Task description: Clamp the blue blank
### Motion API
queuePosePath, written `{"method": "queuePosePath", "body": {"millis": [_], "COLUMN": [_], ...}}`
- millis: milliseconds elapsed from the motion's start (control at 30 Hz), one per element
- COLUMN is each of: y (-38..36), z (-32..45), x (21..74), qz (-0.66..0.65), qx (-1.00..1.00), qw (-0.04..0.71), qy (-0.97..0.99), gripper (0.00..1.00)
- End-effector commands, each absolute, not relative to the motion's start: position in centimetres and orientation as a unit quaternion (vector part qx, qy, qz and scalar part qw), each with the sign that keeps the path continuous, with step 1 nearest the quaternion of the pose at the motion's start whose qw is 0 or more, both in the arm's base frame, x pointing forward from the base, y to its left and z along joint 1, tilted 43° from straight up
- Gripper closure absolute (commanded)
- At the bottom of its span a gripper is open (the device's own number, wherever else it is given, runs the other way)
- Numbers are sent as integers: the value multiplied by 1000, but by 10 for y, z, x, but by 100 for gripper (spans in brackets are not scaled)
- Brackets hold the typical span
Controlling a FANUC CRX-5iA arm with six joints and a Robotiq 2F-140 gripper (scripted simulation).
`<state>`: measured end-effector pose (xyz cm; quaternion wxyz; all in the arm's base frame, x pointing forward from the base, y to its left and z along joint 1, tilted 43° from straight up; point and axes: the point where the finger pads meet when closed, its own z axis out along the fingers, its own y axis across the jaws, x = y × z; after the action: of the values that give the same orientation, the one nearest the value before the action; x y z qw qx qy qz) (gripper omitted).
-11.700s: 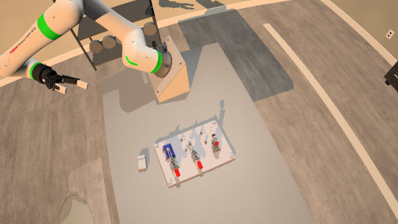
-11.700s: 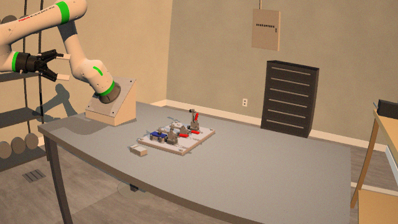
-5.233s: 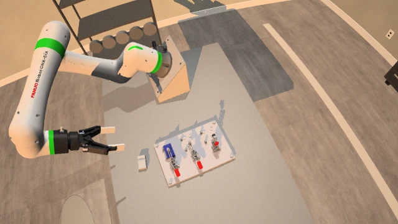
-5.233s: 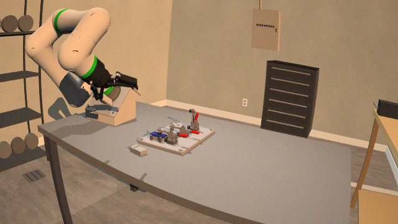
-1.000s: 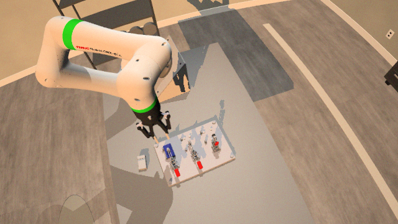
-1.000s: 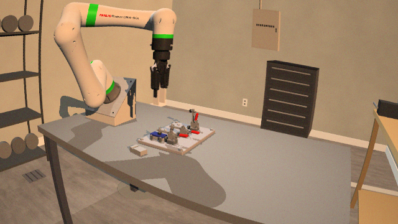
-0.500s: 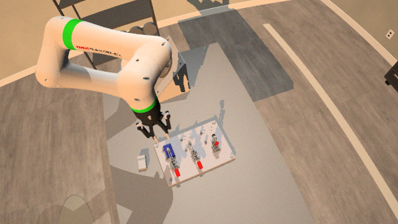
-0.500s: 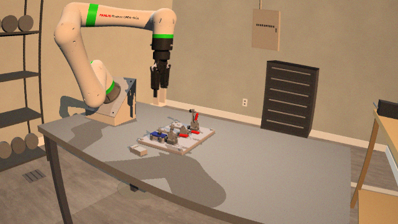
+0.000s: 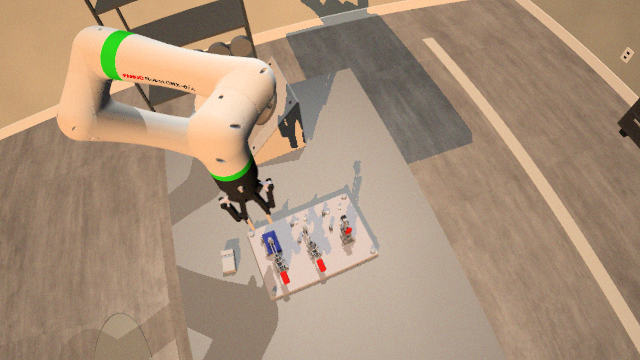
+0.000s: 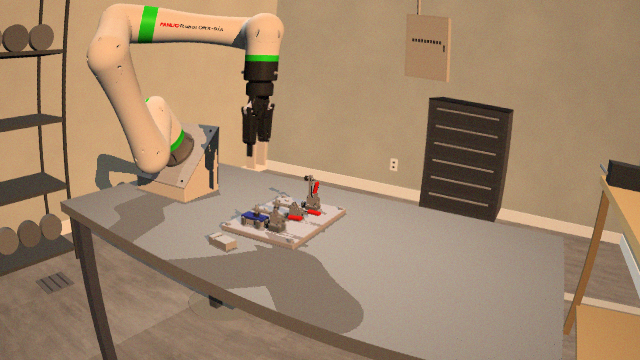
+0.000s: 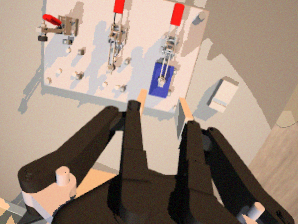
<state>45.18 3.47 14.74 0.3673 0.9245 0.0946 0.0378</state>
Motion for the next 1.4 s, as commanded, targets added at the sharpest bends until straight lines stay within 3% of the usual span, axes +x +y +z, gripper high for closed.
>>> {"method": "queuePosePath", "body": {"millis": [0, 1067, 1367], "y": [35, -5, 4], "z": [148, 104, 104], "x": [452, 461, 505], "qz": [38, 38, 38], "qx": [925, 925, 925], "qw": [367, 367, 367], "qy": [95, 95, 95], "gripper": [72, 72, 72]}}
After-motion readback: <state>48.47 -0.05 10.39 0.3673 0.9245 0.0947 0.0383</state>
